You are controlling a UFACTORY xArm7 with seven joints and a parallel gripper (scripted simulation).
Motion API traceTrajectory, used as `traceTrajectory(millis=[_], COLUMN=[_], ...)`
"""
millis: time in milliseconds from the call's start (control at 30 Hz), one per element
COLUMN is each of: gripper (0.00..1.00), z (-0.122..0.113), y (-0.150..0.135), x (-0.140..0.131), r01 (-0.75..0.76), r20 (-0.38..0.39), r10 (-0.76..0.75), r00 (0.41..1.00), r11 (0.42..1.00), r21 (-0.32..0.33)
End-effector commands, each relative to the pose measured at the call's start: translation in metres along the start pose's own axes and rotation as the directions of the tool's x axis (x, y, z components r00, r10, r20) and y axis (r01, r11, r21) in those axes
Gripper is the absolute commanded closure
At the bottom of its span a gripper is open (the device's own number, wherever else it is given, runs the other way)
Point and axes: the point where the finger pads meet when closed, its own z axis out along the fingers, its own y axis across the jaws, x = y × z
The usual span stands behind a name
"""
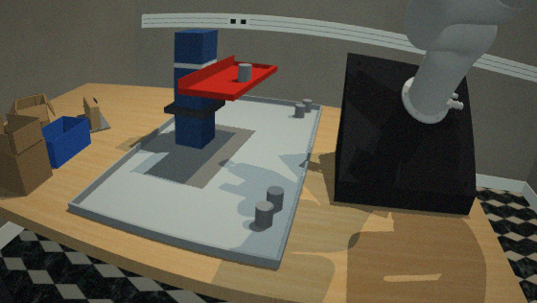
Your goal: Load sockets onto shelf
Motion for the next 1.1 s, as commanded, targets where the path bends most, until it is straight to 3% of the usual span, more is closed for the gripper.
traceTrajectory(millis=[0, 767, 833, 900, 967, 1000, 1033, 1067], gripper=[0.00, 0.00, 0.00, 0.00, 0.00, 0.00, 0.00, 0.00], z=[-0.001, 0.000, 0.018, 0.064, 0.064, 0.095, 0.095, 0.119], y=[0.001, 0.001, 0.001, -0.002, -0.002, -0.008, -0.008, -0.017], x=[0.000, 0.000, 0.001, 0.007, 0.007, 0.014, 0.014, 0.020], r01=[0.002, 0.002, 0.011, 0.042, 0.042, 0.068, 0.068, 0.100], r20=[0.002, 0.002, 0.012, 0.033, 0.033, 0.043, 0.043, 0.045], r10=[-0.002, -0.002, -0.012, -0.053, -0.053, -0.092, -0.092, -0.142], r00=[1.000, 1.000, 1.000, 0.998, 0.998, 0.995, 0.995, 0.989], r11=[1.000, 1.000, 0.997, 0.961, 0.961, 0.918, 0.918, 0.859], r21=[-0.001, 0.003, 0.081, 0.273, 0.273, 0.390, 0.390, 0.502])
